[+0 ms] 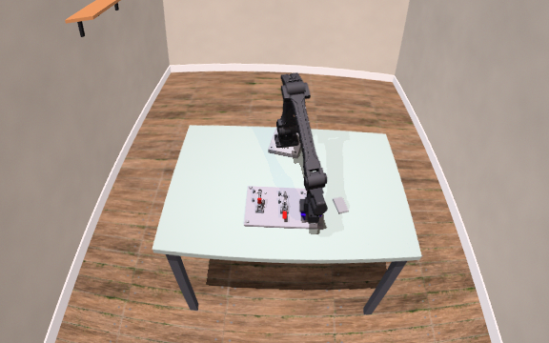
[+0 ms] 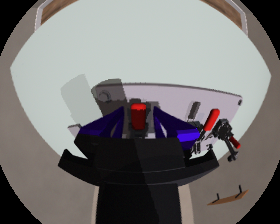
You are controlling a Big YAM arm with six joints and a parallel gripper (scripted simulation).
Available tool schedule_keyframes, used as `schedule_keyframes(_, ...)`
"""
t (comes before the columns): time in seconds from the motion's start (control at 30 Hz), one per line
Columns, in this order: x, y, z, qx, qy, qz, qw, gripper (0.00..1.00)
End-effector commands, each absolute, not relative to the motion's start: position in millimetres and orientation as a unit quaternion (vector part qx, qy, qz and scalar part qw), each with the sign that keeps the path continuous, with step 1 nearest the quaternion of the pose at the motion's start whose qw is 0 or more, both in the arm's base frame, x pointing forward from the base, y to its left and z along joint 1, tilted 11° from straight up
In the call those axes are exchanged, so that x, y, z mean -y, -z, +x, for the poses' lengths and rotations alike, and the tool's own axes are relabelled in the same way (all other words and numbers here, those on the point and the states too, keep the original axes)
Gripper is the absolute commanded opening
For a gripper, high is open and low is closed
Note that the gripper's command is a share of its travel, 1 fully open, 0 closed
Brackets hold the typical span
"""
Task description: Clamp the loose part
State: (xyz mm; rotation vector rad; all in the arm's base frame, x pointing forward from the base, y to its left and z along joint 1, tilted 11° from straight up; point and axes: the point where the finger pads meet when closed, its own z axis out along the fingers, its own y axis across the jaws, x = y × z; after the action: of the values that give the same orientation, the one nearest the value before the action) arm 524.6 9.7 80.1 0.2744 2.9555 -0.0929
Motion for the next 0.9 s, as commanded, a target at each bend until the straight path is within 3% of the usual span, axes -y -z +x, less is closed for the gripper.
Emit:
schedule_keyframes(0.0, -6.8, -115.5, 542.2, -0.988, 0.025, 0.094, 0.12, 0.45)
schedule_keyframes(0.87, -4.8, -95.0, 528.9, -0.989, 0.027, 0.094, 0.108, 0.45)
